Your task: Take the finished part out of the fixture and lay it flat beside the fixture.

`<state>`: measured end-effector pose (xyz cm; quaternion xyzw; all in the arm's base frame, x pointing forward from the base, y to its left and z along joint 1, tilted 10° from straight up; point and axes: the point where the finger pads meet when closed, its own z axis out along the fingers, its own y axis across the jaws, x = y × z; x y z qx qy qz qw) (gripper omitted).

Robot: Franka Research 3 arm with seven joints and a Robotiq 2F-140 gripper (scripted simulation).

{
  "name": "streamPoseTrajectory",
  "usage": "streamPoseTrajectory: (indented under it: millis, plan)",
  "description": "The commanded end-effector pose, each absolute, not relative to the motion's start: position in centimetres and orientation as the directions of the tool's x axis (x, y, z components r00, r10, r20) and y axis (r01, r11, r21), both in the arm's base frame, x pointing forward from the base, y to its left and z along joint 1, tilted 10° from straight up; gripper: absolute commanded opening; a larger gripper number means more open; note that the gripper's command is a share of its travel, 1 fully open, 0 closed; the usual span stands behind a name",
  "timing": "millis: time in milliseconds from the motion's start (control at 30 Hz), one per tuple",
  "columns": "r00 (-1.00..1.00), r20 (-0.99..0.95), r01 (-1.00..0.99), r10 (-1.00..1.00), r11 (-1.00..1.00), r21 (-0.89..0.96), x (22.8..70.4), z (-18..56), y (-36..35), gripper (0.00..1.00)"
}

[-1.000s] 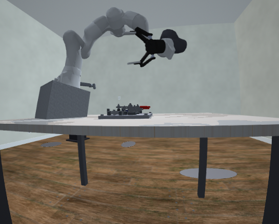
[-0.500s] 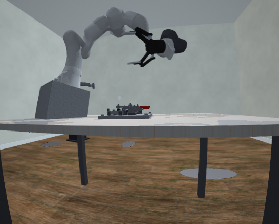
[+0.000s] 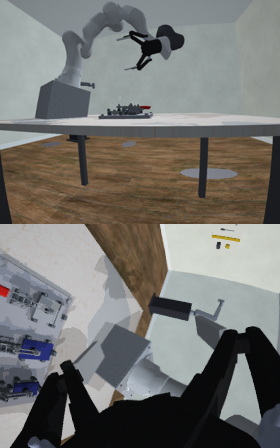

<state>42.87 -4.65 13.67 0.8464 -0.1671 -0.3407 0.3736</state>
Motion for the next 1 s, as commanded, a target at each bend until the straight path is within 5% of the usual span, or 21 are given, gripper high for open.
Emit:
streamPoseTrajectory:
  millis: [0, 967]
  plan:
    - [0.746, -0.542, 0.018, -0.387, -0.802, 0.597, 43.4, 11.2, -3.7, 1.00]
    - [0.766, -0.588, 0.034, -0.260, -0.897, 0.441, 42.6, 9.1, -2.7, 1.00]
